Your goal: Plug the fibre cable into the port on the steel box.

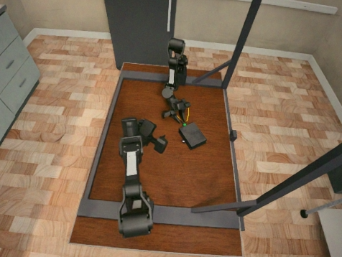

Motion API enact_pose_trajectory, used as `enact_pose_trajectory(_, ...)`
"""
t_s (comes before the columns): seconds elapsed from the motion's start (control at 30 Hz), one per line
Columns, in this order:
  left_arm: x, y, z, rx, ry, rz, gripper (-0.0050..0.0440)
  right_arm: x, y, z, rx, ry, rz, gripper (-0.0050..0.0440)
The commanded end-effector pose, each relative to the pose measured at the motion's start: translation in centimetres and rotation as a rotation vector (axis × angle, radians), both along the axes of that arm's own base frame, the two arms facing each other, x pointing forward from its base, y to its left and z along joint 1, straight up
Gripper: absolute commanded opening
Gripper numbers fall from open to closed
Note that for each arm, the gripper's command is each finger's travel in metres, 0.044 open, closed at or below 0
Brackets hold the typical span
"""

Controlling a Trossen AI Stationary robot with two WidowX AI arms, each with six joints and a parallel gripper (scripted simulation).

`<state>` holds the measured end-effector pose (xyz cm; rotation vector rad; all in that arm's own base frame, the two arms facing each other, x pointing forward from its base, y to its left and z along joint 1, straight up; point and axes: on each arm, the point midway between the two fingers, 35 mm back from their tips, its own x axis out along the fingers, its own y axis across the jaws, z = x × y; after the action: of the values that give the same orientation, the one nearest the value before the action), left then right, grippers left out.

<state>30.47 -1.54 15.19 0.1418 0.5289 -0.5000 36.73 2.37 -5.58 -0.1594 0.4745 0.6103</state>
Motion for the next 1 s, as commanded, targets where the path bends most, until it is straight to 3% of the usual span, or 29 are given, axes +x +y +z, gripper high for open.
enact_pose_trajectory(0.0,0.14,0.04,0.53,0.002,-0.014,-0.001,0.044,0.34,-0.07,0.08,0.002,-0.006,-0.006,0.0136)
enact_pose_trajectory(0.2,0.14,0.04,0.53,0.002,-0.014,-0.001,0.044,0.3,-0.06,0.06,0.001,-0.005,-0.004,0.0136)
enact_pose_trajectory(0.27,0.14,0.04,0.53,0.002,-0.014,-0.001,0.044,0.36,-0.07,0.4,-0.002,-0.014,-0.002,0.0096)
enact_pose_trajectory(0.53,0.14,0.04,0.53,0.002,-0.014,-0.001,0.044,0.36,-0.07,0.4,-0.002,-0.014,-0.002,0.0036)
enact_pose_trajectory(0.97,0.14,0.04,0.53,0.002,-0.014,-0.001,0.044,0.36,-0.07,0.4,-0.002,-0.014,-0.002,0.0)
